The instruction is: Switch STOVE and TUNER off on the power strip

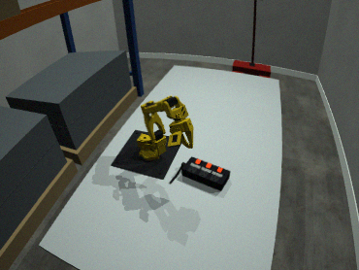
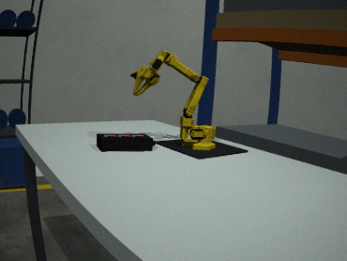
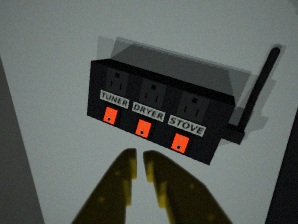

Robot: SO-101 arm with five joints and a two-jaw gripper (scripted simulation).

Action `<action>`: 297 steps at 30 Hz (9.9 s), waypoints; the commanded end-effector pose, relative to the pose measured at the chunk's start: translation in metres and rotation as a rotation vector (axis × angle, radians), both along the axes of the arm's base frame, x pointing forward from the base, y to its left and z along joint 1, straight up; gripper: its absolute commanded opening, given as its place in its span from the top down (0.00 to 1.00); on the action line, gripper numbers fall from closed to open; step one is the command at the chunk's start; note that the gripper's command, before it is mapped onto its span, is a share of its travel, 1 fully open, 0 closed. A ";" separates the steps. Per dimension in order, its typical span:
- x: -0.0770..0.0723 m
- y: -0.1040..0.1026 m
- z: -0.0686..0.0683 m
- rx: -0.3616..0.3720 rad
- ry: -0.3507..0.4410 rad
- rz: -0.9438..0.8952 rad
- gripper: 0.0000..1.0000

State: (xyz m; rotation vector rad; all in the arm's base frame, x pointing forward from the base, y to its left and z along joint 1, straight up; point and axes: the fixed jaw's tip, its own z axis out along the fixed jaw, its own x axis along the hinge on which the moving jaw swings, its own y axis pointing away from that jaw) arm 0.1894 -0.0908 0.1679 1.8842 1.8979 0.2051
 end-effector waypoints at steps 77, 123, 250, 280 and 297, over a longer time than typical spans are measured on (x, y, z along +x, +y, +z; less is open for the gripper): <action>0.042 0.016 -0.060 0.142 0.249 0.041 1.00; 0.046 0.024 -0.074 0.153 0.298 0.076 1.00; 0.060 0.053 -0.080 -0.396 0.407 1.706 1.00; 0.069 0.066 -0.085 -0.904 0.369 2.864 1.00; 0.077 0.073 -0.088 -1.250 0.280 3.474 1.00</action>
